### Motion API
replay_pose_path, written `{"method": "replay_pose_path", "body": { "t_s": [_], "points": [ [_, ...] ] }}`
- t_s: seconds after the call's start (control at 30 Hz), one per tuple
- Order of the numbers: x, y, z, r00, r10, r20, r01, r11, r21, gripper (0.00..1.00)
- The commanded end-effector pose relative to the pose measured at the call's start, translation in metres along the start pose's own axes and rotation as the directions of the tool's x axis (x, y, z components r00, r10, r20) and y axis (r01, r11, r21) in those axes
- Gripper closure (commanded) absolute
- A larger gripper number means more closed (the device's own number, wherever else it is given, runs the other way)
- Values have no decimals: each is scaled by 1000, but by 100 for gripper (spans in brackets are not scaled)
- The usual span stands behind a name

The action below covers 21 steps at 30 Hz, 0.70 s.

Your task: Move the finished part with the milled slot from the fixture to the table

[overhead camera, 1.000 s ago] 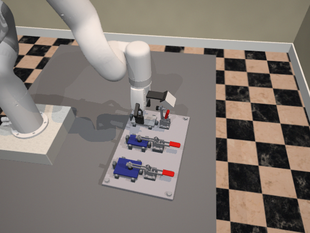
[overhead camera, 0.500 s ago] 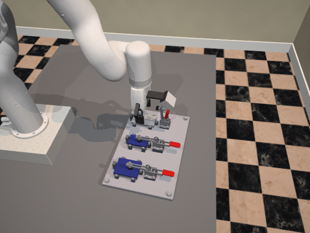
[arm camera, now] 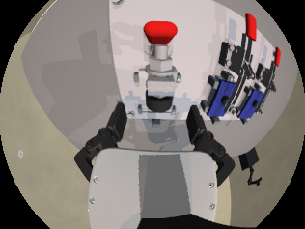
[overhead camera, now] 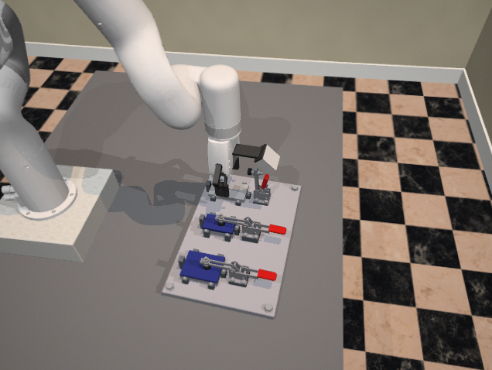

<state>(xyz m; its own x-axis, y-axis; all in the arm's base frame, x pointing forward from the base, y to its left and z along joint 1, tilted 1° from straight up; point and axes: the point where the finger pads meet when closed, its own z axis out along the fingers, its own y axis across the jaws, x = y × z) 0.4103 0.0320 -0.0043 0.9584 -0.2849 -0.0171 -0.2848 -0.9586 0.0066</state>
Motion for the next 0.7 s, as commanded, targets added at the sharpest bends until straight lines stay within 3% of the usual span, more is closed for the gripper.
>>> {"method": "replay_pose_path", "body": {
  "t_s": [0.0,0.67],
  "points": [
    [1,0,-1,1000,0,-3,0,1000,1,0],
    [1,-1,3,1000,0,-3,0,1000,1,0]
  ]
}}
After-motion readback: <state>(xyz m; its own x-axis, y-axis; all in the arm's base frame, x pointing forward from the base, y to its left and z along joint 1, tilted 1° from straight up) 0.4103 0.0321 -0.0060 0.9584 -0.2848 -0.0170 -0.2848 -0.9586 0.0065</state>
